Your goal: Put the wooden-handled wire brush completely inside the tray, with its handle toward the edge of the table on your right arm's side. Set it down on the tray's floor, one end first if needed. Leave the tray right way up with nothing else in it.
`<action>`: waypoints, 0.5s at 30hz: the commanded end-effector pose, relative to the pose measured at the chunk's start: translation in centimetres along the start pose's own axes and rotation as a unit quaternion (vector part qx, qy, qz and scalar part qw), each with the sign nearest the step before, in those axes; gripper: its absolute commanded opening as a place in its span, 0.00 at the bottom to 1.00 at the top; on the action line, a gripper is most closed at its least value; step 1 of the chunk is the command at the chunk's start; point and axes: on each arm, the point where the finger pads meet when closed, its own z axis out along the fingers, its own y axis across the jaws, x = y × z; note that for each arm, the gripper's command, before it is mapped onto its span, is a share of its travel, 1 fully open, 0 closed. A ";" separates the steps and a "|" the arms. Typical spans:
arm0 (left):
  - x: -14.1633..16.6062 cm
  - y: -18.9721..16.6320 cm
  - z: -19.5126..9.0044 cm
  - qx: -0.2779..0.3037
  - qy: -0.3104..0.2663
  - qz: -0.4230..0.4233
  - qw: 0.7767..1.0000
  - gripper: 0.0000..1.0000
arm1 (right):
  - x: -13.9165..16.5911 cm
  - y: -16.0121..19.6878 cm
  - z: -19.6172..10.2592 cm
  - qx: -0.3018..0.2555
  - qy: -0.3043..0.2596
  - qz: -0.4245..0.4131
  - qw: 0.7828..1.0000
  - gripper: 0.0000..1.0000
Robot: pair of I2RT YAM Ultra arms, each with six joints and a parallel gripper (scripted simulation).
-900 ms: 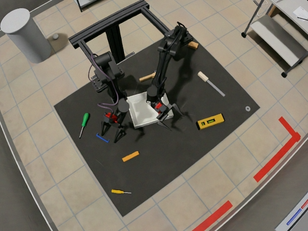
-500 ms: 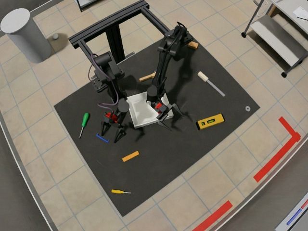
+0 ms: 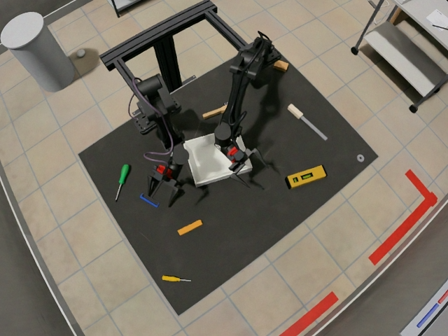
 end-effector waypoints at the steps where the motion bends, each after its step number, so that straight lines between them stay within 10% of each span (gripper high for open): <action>1: -0.2 2.7 0.3 0.014 0.026 -0.042 0.999 1.00 | 2.1 -0.3 -1.1 0.001 0.060 -0.114 0.992 1.00; 15: 6.9 13.1 -1.8 0.071 0.148 -0.070 0.984 1.00 | 7.0 -4.1 -5.4 -0.024 0.196 -0.377 0.905 1.00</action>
